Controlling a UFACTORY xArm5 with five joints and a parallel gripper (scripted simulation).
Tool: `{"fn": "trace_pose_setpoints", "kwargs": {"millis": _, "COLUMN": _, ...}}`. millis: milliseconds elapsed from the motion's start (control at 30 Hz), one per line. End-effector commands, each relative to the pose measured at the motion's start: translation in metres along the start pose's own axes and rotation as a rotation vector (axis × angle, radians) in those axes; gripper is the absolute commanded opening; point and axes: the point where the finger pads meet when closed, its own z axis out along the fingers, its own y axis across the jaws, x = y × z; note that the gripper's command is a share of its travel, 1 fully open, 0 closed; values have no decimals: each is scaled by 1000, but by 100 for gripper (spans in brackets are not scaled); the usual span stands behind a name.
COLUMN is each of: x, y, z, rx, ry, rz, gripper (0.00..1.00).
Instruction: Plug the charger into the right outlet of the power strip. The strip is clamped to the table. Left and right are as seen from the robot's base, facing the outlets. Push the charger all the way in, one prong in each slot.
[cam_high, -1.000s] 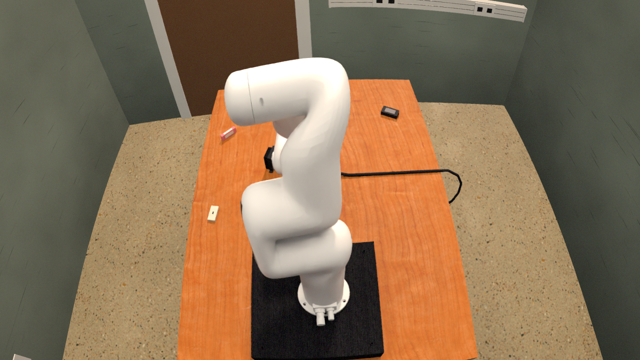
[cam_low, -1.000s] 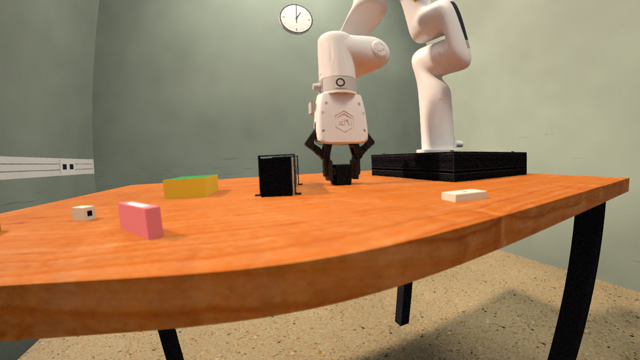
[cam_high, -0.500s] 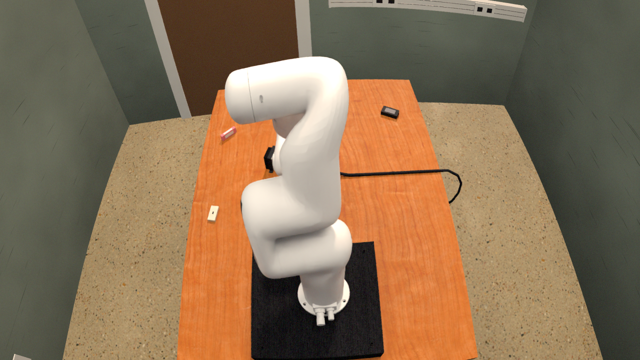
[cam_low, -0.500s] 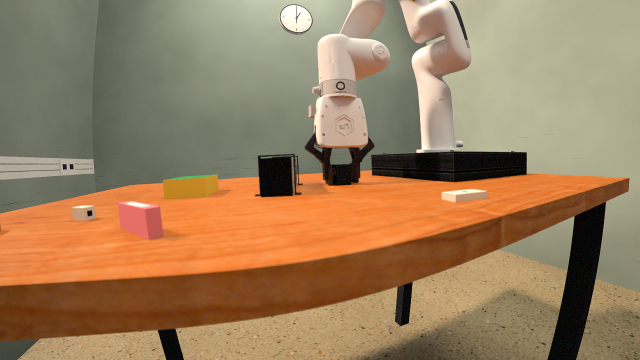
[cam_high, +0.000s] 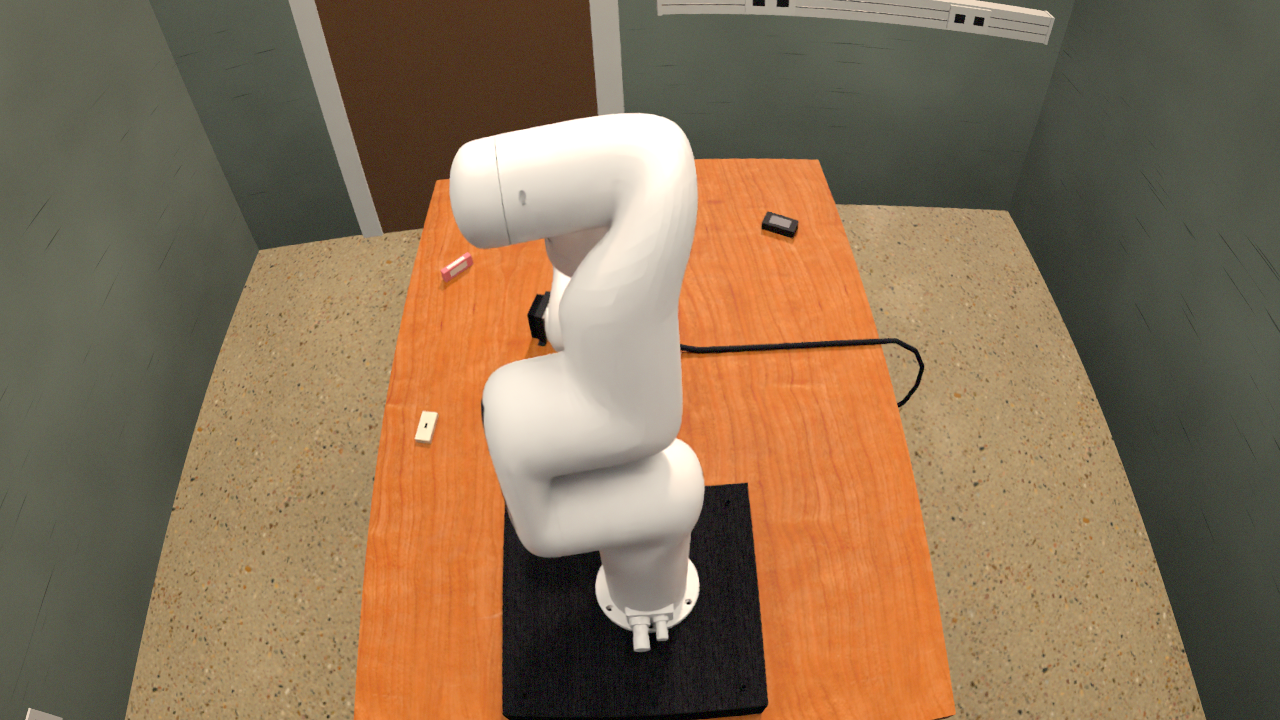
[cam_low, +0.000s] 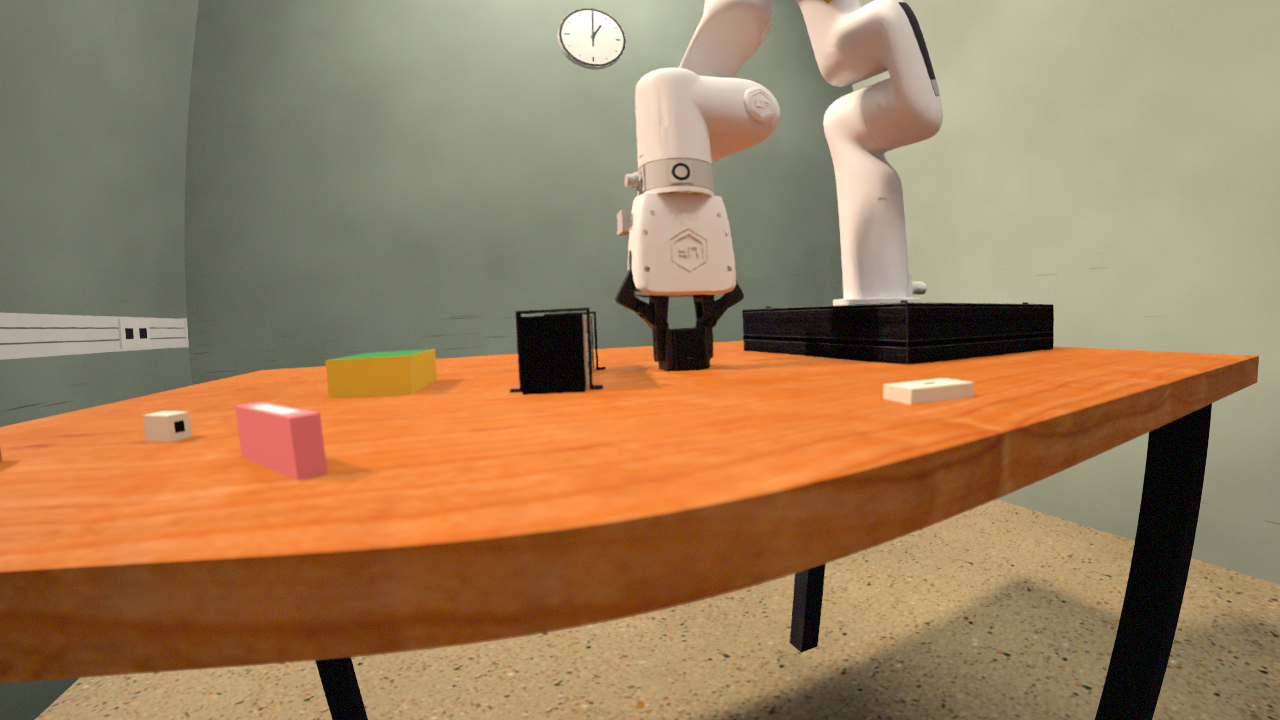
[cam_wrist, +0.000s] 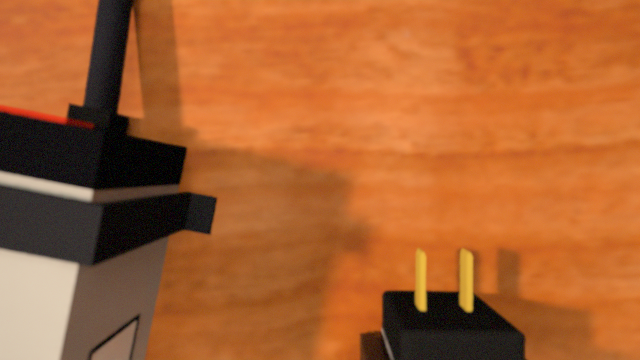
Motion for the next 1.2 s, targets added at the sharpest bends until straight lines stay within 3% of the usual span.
{"fn": "trace_pose_setpoints", "kwargs": {"millis": 0, "x": 0, "y": -1, "z": -1, "rx": 2, "ry": -1, "rz": 0, "gripper": 0}}
{"fn": "trace_pose_setpoints", "kwargs": {"millis": 533, "x": 0, "y": -1, "z": -4, "rx": 2, "ry": -1, "rz": 0, "gripper": 0}}
{"fn": "trace_pose_setpoints", "kwargs": {"millis": 1167, "x": 0, "y": -1, "z": -30, "rx": 3, "ry": -1, "rz": 0, "gripper": 0}}
